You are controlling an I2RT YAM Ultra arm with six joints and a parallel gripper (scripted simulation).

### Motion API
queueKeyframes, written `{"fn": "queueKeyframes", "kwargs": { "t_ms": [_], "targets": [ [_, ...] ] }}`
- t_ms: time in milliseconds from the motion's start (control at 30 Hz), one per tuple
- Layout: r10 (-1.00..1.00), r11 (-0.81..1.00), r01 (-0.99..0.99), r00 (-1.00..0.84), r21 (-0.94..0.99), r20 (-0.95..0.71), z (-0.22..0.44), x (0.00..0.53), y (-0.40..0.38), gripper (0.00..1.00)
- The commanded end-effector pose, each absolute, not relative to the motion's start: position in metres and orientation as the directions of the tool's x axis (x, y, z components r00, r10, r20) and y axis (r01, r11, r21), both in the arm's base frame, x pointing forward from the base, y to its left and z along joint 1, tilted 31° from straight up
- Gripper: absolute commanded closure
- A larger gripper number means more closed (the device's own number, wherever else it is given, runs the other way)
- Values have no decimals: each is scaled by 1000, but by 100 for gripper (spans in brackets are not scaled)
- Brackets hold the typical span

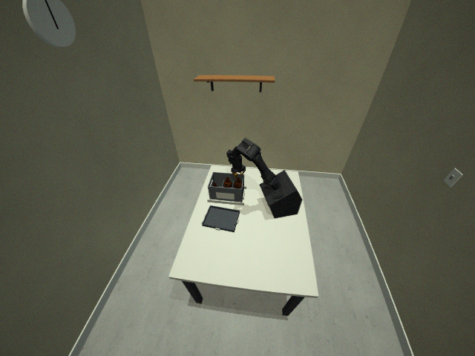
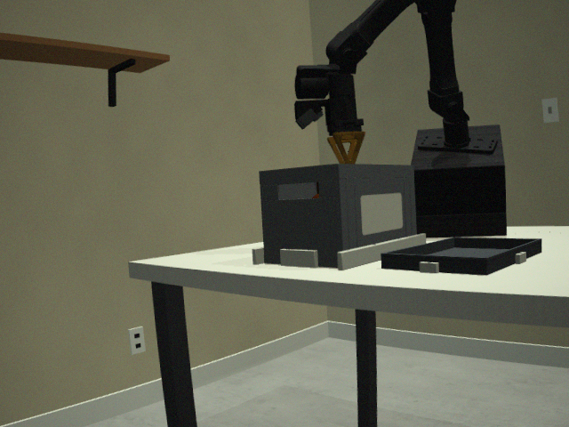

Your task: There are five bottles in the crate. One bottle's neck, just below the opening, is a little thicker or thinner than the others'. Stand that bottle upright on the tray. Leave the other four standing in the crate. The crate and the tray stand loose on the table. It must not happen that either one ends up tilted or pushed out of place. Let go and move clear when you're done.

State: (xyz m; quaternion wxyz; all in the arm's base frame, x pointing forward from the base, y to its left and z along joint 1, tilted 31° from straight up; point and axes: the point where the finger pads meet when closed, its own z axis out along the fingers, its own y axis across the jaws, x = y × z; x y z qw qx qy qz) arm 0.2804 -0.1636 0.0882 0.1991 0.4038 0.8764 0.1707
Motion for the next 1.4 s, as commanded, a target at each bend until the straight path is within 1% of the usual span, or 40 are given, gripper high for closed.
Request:
{"fn": "queueKeyframes", "kwargs": {
  "t_ms": [0, 600, 733, 867, 900, 967, 1367],
  "targets": [
    [776, 624, 633, -574, 458, -262, 101, 286, -178, 39],
    [780, 616, 641, -575, 457, -245, 92, 289, -176, 39],
    [781, 610, 649, -589, 455, -206, 76, 283, -165, 39],
    [785, 606, 652, -585, 455, -207, 75, 283, -166, 39],
    [779, 618, 640, -578, 457, -244, 86, 288, -171, 39],
    [780, 611, 648, -591, 455, -206, 72, 286, -164, 39],
    [780, 612, 647, -588, 455, -212, 63, 292, -163, 39]
  ]
}}
